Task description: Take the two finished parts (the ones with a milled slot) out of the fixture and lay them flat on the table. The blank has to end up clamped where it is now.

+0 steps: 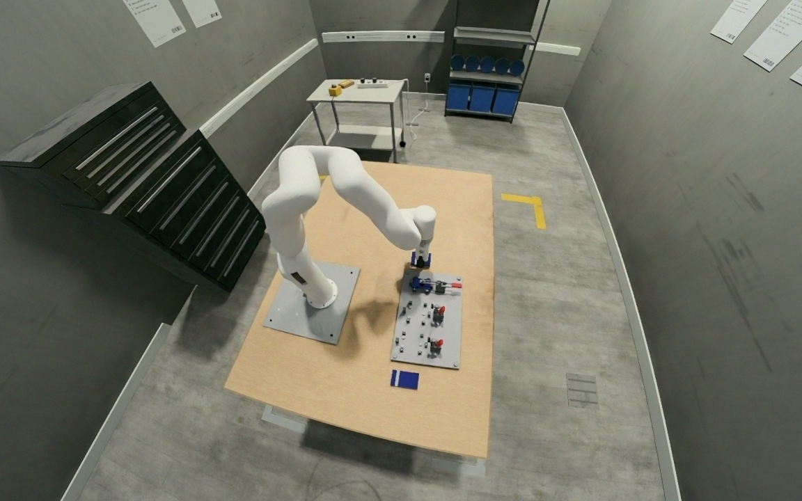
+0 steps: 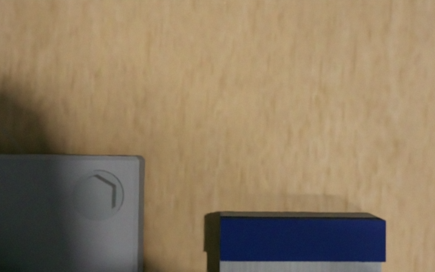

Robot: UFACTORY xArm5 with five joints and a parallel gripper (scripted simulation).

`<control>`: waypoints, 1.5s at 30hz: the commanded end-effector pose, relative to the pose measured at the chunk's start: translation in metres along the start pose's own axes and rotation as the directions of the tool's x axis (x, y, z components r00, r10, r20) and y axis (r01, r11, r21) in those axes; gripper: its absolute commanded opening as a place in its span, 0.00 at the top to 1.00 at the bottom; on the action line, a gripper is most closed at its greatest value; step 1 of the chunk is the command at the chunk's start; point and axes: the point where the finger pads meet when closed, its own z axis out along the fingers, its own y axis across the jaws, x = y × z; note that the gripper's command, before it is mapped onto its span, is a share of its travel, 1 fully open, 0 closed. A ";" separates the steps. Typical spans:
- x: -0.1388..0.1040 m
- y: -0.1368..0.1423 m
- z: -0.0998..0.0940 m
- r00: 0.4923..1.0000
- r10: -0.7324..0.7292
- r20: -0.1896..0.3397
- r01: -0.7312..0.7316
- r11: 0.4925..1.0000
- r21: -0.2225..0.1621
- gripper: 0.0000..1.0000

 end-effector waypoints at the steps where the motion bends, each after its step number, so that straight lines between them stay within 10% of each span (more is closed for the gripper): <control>1: -0.001 0.001 -0.001 1.000 0.000 0.004 0.000 1.000 -0.002 1.00; 7: -0.001 0.001 -0.001 1.000 0.000 0.004 0.000 1.000 -0.002 1.00; 8: -0.001 0.001 -0.001 1.000 0.000 0.004 0.000 1.000 -0.002 0.05; 45: -0.001 0.001 -0.001 1.000 0.000 0.004 0.000 1.000 -0.002 0.05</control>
